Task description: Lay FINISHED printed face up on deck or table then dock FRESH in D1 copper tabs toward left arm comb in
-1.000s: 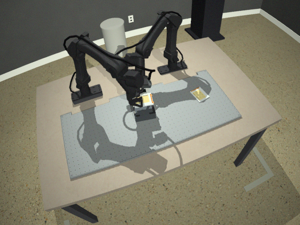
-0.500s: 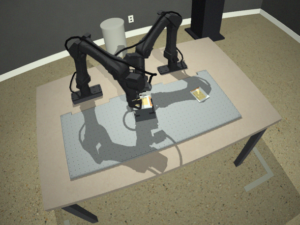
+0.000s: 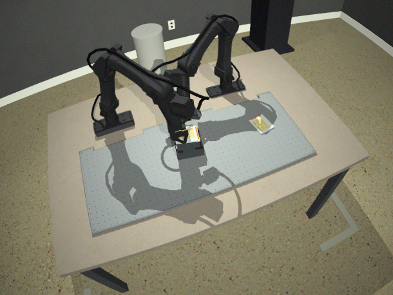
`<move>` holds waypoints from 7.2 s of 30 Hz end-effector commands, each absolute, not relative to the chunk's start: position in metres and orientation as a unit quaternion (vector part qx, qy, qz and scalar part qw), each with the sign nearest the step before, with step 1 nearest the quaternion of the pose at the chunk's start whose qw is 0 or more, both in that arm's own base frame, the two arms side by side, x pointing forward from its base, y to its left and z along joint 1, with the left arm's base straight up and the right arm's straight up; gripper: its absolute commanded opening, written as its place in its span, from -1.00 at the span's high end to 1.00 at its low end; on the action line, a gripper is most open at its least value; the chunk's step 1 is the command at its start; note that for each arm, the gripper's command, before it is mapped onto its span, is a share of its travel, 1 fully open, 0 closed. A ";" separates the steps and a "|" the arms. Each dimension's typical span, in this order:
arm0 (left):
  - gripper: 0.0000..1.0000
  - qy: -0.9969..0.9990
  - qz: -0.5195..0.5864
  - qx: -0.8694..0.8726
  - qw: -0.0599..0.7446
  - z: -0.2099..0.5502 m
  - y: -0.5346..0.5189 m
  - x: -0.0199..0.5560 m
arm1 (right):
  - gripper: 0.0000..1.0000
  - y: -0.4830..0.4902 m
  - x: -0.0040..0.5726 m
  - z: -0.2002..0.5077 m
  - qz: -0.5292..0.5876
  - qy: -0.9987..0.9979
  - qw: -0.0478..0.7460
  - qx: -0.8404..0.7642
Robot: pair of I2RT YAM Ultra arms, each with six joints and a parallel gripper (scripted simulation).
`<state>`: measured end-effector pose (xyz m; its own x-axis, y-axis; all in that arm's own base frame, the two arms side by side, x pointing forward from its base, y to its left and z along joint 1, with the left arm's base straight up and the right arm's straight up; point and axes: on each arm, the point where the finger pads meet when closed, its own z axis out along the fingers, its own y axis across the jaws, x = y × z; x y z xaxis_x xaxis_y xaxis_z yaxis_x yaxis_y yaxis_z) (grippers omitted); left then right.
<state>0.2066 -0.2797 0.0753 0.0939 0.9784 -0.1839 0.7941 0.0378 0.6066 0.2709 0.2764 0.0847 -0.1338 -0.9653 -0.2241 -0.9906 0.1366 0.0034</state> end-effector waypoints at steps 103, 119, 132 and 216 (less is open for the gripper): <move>1.00 0.650 0.132 0.725 0.187 0.024 -0.248 0.171 | 1.00 0.273 0.271 0.062 0.040 0.752 0.062 -0.655; 1.00 0.650 0.132 0.725 0.187 0.024 -0.248 0.171 | 1.00 0.272 0.271 0.066 0.040 0.752 0.062 -0.655; 1.00 0.650 0.132 0.725 0.187 0.024 -0.248 0.171 | 1.00 0.272 0.273 0.073 0.038 0.752 0.065 -0.654; 1.00 0.650 0.132 0.725 0.187 0.024 -0.248 0.171 | 1.00 0.276 0.282 0.085 0.046 0.751 0.091 -0.652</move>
